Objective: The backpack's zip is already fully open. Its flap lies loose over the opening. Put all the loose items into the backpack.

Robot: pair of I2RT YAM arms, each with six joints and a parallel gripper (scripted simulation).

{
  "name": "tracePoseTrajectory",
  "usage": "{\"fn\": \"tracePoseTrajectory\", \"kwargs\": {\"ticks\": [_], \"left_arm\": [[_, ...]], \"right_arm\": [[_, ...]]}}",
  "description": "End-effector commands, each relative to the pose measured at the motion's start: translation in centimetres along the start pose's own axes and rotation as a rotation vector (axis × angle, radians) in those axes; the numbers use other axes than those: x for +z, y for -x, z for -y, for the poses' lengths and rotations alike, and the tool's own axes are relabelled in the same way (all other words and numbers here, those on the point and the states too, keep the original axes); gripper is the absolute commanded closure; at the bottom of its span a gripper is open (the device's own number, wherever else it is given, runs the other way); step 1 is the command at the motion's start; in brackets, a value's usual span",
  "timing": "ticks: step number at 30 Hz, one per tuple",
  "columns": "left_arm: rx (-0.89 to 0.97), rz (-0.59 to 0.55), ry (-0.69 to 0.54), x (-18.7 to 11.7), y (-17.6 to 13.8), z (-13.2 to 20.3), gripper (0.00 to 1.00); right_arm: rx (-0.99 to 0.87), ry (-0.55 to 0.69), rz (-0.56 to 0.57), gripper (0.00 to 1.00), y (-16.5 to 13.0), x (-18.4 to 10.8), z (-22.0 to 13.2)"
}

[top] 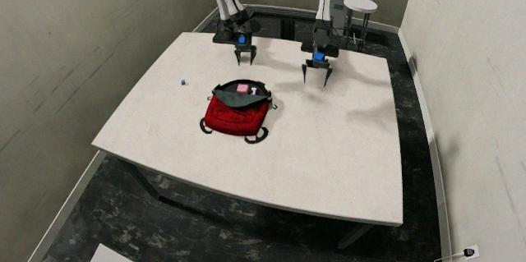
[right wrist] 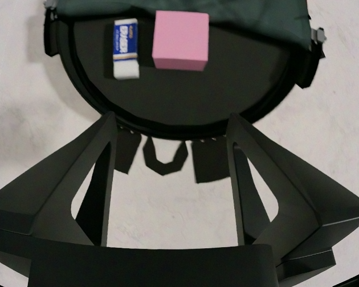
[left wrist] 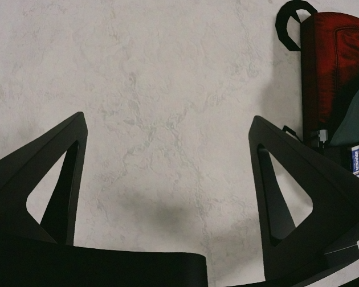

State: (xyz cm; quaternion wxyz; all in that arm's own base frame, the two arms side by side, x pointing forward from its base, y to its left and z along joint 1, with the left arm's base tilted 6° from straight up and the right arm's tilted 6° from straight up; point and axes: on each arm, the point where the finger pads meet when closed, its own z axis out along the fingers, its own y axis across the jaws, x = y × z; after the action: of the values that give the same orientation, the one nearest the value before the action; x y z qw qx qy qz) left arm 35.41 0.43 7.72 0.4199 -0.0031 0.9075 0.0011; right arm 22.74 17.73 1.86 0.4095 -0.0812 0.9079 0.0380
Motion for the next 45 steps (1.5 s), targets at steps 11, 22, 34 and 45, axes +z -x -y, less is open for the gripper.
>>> {"fn": "tracePoseTrajectory", "kwargs": {"ticks": [11,22,34,45], "left_arm": [[0.005,0.018,-0.005,-0.2,0.6,0.2,0.10],[0.005,0.018,-0.005,-0.2,0.6,0.2,0.10],[0.005,0.018,-0.005,-0.2,0.6,0.2,0.10],[0.005,0.018,-0.005,-0.2,0.6,0.2,0.10]], "right_arm": [[-0.137,0.093,-0.010,0.51,3.2,-2.3,8.1],[-0.253,0.137,-0.023,0.51,5.9,-4.2,18.1],[-0.321,0.235,-0.046,0.51,6.1,-4.1,16.9],[-0.330,0.218,-0.035,0.51,1.9,-0.1,26.6]]}}
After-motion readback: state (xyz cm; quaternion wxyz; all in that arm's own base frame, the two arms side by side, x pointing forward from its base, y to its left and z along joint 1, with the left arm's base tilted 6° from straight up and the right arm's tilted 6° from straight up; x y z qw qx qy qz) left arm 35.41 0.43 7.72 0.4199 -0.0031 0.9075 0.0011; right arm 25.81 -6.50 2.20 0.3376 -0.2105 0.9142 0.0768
